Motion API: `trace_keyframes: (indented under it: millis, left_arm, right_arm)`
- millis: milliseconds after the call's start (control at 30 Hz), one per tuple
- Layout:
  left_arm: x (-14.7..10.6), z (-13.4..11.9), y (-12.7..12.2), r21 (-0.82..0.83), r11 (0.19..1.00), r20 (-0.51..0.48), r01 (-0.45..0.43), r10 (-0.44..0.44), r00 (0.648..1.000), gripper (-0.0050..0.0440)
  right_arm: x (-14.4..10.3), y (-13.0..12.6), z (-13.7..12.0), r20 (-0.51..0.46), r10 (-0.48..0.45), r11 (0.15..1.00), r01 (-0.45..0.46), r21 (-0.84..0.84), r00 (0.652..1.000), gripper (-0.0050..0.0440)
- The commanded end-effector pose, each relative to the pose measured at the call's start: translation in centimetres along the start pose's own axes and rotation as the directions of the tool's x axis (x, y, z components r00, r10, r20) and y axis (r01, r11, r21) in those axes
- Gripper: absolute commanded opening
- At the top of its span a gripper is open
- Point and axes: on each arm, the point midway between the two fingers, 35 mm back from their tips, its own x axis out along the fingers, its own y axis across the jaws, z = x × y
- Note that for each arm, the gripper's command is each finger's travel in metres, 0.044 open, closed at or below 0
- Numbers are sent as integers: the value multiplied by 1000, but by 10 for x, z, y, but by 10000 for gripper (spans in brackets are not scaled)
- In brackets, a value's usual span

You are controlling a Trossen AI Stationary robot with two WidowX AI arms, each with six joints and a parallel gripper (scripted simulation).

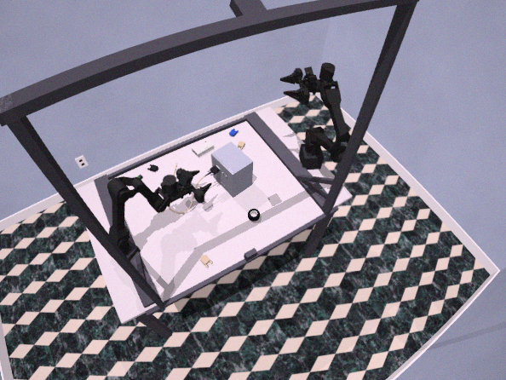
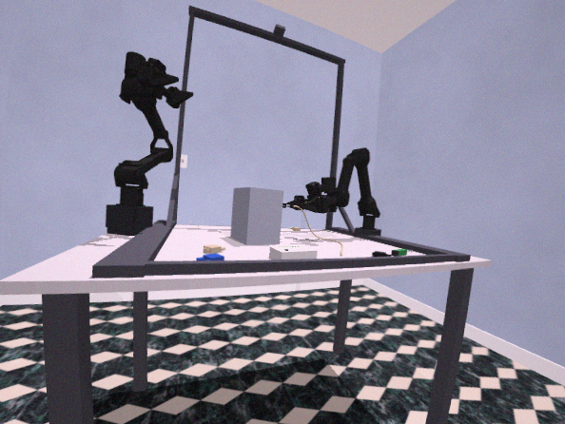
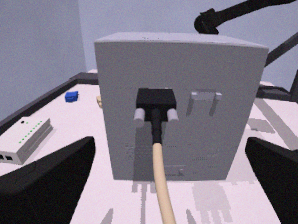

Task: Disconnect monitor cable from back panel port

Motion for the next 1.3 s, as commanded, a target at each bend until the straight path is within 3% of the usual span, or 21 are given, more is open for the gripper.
trace_keyframes:
  millis: [0,367,867,1267]
  left_arm:
    - [0,8,0,11,1000,20,1,-1,1000,440]
    - [3,8,0,51,999,20,-18,17,1000,440]
    - [13,9,-1,224,969,21,-98,96,995,440]
    - [26,10,-3,480,854,24,-203,218,976,440]
  right_arm:
    - [0,1,3,1,3,1000,-3,-4,1000,440]
    - [0,1,3,1,3,1000,-3,-4,1000,440]
    - [0,1,3,1,3,1000,-3,-4,1000,440]
    - [0,1,3,1,3,1000,-3,-4,1000,440]
